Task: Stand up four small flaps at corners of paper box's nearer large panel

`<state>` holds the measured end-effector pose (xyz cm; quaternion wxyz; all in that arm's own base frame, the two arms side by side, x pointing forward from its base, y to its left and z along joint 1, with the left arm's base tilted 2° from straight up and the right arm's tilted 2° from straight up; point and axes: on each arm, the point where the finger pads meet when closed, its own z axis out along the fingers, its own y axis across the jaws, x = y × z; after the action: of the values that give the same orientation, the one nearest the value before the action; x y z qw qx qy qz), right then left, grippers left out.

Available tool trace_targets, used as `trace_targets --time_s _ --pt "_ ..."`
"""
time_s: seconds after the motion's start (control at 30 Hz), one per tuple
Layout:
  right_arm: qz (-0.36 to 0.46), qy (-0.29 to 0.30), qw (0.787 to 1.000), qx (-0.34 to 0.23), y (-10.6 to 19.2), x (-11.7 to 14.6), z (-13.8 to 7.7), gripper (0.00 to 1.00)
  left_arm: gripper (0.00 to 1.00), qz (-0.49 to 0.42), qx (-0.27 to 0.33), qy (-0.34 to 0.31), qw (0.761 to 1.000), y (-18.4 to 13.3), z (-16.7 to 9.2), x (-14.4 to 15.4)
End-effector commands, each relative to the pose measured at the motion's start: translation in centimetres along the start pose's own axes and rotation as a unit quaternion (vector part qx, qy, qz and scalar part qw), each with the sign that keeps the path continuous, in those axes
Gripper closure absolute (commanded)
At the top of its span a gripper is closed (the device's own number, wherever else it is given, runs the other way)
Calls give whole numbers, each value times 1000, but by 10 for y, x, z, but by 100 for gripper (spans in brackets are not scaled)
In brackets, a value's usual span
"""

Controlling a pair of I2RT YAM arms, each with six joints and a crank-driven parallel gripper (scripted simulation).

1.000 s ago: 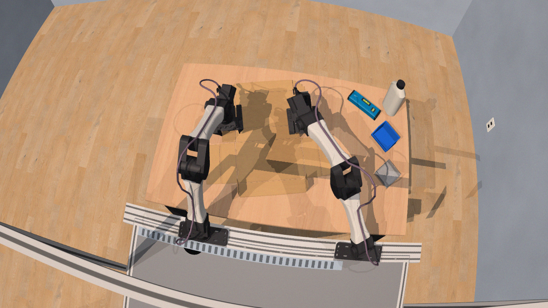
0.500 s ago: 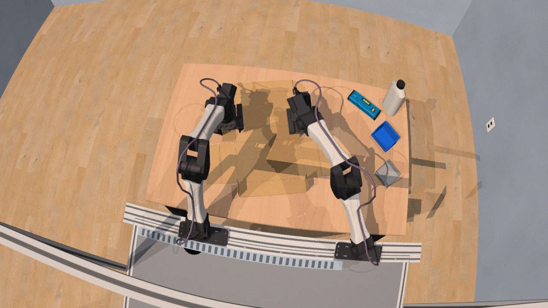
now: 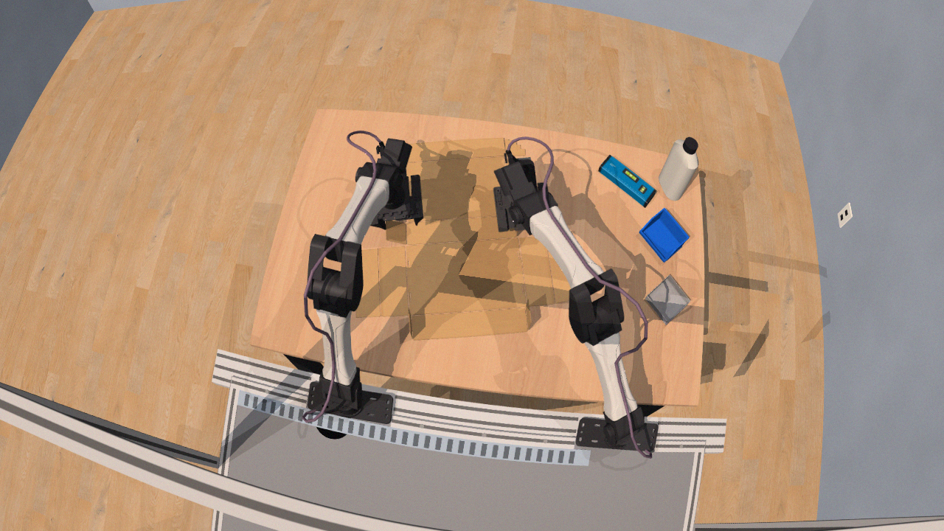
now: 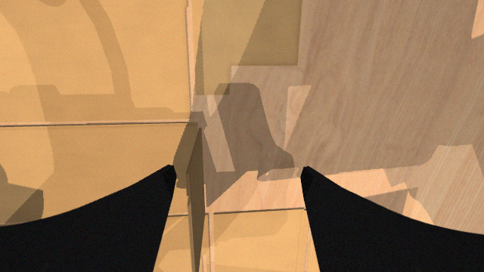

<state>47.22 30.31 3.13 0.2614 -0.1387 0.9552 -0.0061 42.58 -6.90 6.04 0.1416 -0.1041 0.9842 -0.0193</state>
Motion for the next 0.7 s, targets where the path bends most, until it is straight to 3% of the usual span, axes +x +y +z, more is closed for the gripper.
trace_targets --time_s 0.0,0.13,0.17,0.23,0.67 --pt "1 13 1000 5 -6 4 9 19 19 4 11 10 1000 -19 -2 3" --pt "1 13 1000 5 -6 4 9 19 19 4 11 10 1000 -21 -3 2" --pt "1 13 1000 5 -6 4 9 19 19 5 4 28 1000 -18 8 16" --pt "1 13 1000 5 -6 4 9 19 19 4 11 9 1000 -24 -1 3" --pt "1 13 1000 5 -6 4 9 19 19 4 3 6 1000 -39 -10 0"
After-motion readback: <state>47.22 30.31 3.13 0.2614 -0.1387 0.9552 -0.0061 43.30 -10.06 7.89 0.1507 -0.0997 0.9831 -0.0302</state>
